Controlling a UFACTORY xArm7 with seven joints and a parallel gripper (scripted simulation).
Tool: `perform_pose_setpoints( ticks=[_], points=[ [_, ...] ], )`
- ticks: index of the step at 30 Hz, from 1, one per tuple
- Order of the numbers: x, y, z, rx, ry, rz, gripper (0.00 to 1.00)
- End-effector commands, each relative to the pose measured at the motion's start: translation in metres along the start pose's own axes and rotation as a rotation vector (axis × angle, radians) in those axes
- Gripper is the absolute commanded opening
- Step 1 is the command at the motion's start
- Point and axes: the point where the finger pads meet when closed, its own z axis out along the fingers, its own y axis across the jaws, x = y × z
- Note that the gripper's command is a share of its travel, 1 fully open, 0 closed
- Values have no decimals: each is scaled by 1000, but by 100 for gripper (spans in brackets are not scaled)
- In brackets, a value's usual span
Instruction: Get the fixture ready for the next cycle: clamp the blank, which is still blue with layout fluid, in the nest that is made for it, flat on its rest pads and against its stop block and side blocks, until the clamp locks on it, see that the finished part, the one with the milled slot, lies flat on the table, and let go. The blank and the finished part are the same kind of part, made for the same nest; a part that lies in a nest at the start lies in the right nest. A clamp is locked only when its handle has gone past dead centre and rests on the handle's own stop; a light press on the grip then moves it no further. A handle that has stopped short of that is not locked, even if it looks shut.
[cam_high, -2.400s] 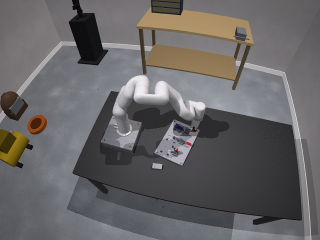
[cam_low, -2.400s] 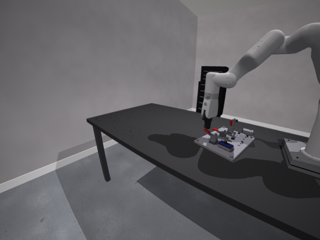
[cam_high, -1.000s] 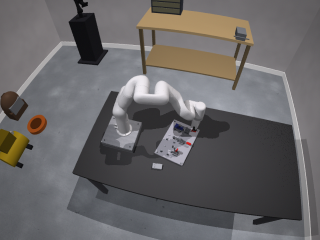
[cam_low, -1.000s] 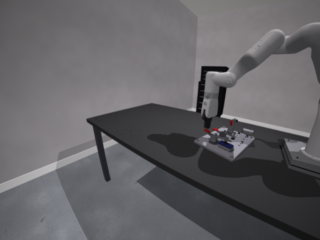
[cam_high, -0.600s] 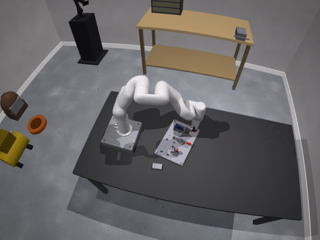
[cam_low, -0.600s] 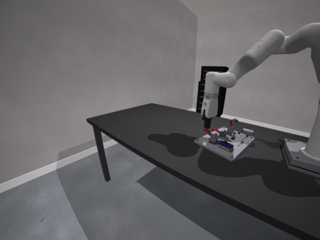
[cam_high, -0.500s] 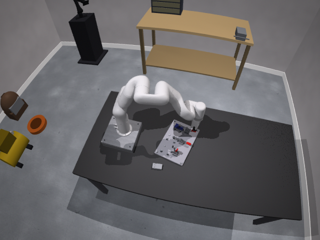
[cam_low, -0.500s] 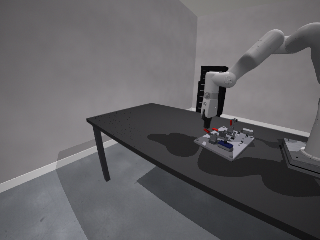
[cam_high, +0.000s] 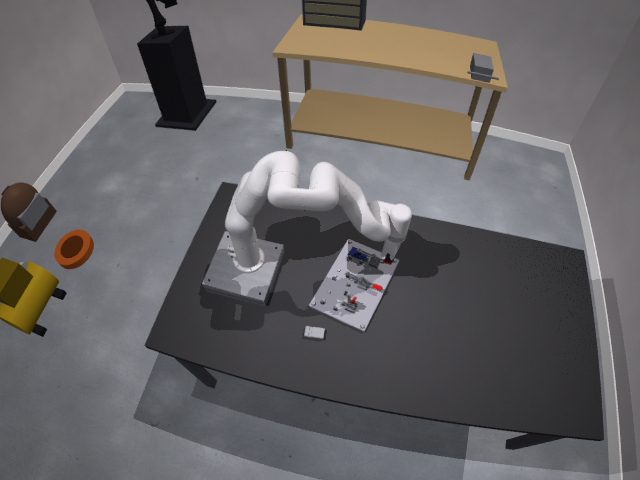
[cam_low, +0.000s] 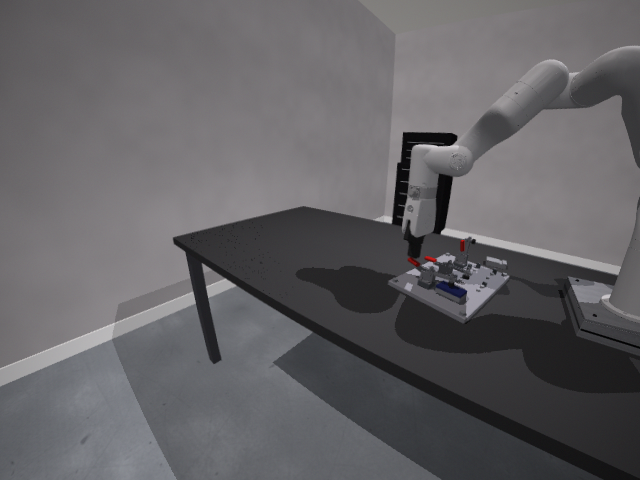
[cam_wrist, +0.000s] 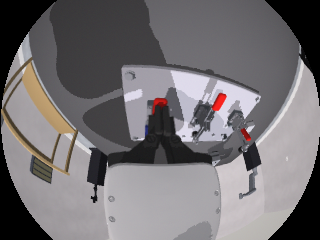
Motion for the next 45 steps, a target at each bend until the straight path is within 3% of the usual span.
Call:
perform_pose_setpoints(
  ticks=[1,45],
  points=[
    [2,-1,-2,2,5,0,0],
    [2,-1,4,2,5,0,0]
  ],
)
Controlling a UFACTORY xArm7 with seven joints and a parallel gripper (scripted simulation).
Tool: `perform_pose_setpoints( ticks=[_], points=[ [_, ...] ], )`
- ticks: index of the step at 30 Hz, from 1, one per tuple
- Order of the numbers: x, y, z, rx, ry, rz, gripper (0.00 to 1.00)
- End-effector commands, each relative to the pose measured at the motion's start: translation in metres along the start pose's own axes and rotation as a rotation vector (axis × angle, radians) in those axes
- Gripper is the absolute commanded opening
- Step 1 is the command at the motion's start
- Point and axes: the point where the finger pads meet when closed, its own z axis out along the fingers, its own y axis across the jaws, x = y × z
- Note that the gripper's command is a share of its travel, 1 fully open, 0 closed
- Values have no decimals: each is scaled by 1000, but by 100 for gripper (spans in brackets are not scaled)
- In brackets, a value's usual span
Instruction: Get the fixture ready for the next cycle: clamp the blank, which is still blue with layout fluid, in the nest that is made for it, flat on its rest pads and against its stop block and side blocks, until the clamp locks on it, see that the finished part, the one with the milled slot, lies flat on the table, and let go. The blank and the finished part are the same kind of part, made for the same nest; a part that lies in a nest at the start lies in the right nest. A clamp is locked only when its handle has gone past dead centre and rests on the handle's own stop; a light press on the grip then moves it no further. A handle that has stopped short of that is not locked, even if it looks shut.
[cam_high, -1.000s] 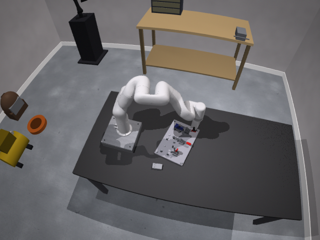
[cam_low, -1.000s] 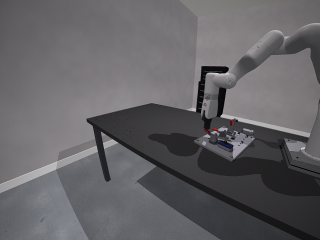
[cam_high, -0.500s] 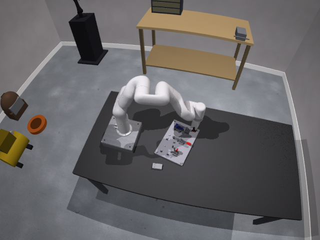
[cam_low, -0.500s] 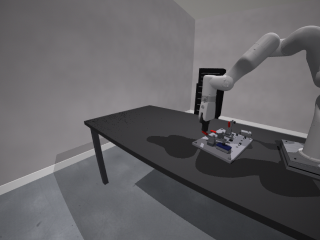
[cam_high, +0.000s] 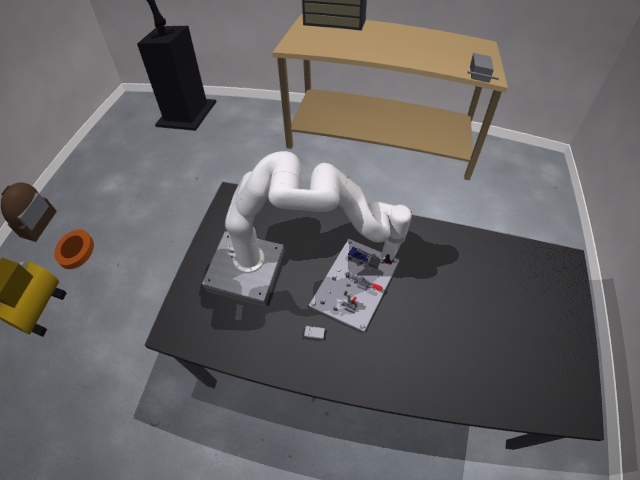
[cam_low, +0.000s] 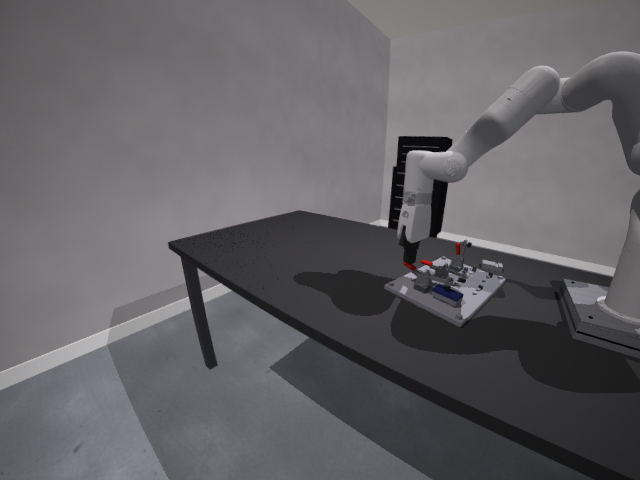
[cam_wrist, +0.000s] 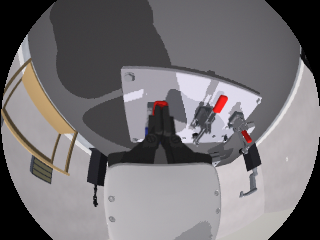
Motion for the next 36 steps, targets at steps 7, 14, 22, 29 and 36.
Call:
perform_pose_setpoints(
  ticks=[7,14,22,29,36],
  points=[
    [2,-1,-2,2,4,0,0],
    [2,-1,0,2,4,0,0],
    [2,-1,0,2,4,0,0],
    [2,-1,1,2,4,0,0],
    [2,-1,2,2,4,0,0]
  ],
)
